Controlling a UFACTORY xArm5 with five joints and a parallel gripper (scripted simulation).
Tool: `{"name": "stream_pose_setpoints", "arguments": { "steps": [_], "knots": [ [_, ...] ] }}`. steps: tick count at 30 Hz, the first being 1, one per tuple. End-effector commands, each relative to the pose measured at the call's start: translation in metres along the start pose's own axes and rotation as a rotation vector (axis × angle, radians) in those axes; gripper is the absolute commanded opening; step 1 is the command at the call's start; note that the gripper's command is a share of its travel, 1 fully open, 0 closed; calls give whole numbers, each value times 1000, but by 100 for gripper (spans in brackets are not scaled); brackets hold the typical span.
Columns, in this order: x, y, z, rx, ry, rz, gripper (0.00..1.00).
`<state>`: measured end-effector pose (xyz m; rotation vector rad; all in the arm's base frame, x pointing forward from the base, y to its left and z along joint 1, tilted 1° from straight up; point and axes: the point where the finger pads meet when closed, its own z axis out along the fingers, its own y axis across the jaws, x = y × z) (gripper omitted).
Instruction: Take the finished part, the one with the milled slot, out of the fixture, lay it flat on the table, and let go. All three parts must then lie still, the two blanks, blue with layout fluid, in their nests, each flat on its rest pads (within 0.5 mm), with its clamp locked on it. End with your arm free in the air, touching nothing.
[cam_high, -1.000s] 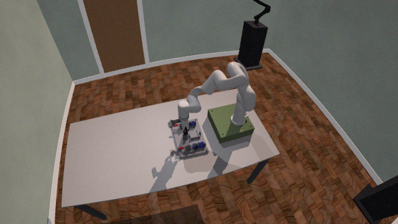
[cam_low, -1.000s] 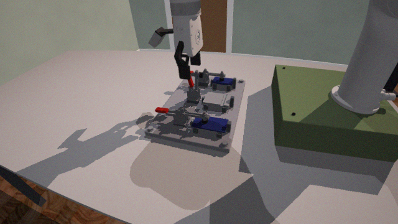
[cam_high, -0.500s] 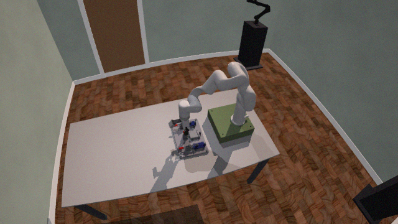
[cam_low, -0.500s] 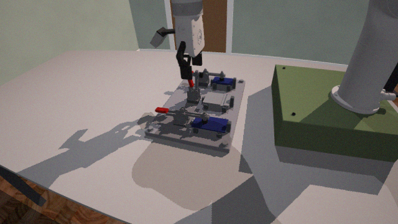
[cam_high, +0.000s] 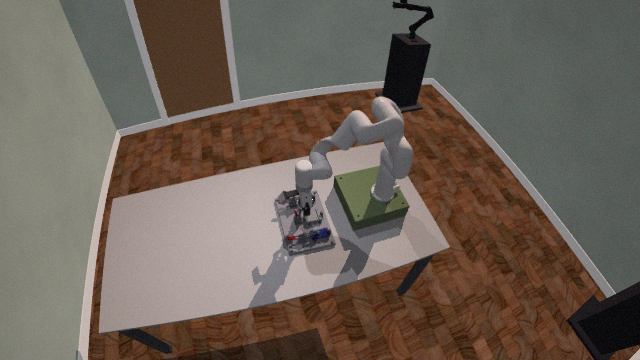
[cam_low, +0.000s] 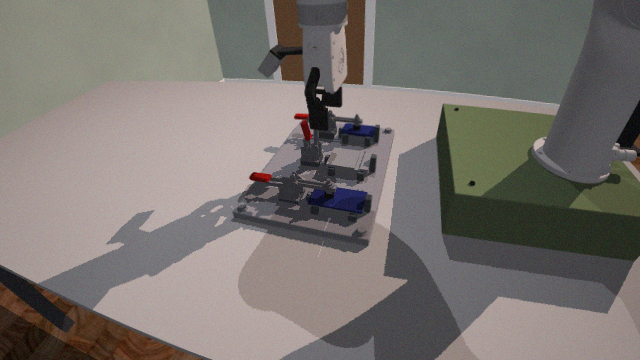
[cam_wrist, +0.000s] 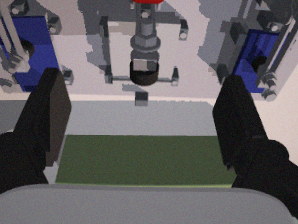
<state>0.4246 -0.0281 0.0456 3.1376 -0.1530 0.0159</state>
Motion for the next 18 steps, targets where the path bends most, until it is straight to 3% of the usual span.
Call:
{"name": "stream_pose_setpoints", "arguments": {
  "steps": [1,9,18],
  "knots": [
    [-13,0,-1,0,4,0,100],
    [-35,0,-1,0,4,0,100],
    [-43,0,-1,0,4,0,100]
  ]
}}
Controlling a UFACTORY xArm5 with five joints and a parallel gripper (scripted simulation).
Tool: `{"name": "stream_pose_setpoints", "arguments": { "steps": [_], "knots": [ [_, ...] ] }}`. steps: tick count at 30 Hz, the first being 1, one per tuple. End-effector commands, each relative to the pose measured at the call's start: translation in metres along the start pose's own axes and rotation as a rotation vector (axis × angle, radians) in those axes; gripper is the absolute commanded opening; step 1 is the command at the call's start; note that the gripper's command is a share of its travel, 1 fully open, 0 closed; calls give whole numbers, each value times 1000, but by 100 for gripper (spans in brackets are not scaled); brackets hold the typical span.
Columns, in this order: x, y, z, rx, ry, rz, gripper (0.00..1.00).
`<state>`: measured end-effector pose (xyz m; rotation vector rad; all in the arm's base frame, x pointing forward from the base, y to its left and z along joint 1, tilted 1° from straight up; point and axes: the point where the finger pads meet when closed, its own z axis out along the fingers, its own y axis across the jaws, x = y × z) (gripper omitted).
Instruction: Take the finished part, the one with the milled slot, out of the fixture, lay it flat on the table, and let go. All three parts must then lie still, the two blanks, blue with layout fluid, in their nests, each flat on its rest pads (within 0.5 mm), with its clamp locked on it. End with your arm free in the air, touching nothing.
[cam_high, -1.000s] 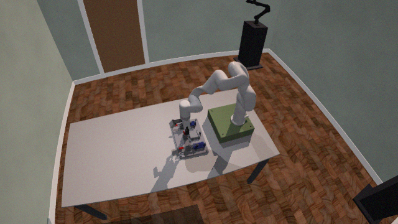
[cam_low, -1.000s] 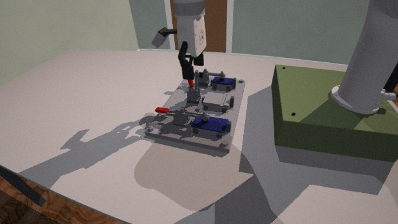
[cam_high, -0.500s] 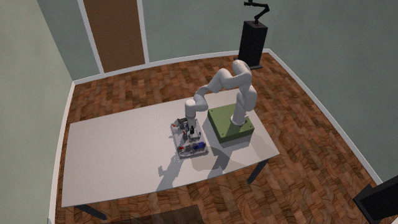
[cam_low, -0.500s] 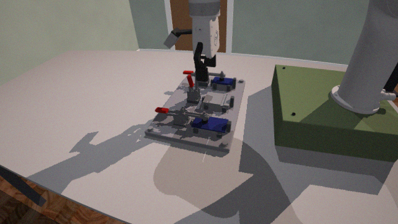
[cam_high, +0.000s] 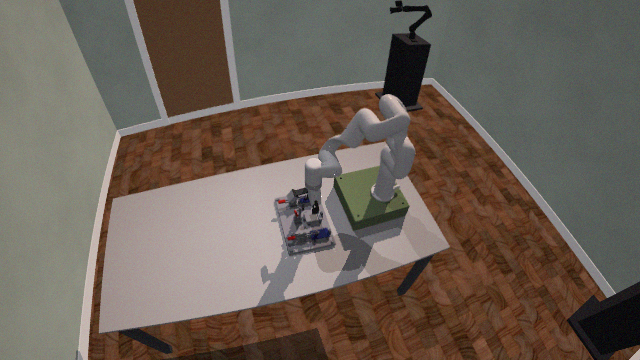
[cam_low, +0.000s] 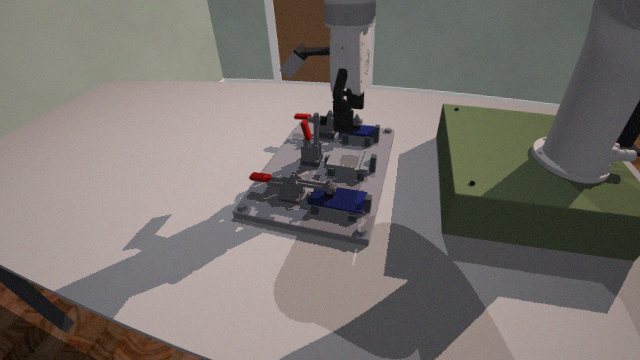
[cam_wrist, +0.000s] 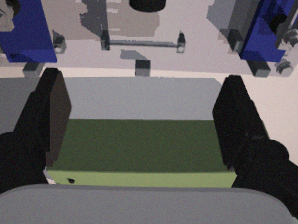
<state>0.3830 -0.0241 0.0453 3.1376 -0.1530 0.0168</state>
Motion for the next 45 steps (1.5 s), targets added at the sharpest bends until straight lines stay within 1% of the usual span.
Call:
{"name": "stream_pose_setpoints", "arguments": {
  "steps": [1,13,18,25,27,35,39,45],
  "knots": [
    [-1,0,-1,0,4,0,100],
    [-2,0,2,0,4,0,100],
    [-2,0,11,0,4,0,100],
    [-1,0,30,0,4,0,100],
    [-1,0,30,0,4,0,100],
    [-1,0,48,0,4,0,100],
    [-1,0,53,0,4,0,100],
    [-1,0,54,0,4,0,100]
  ]
}}
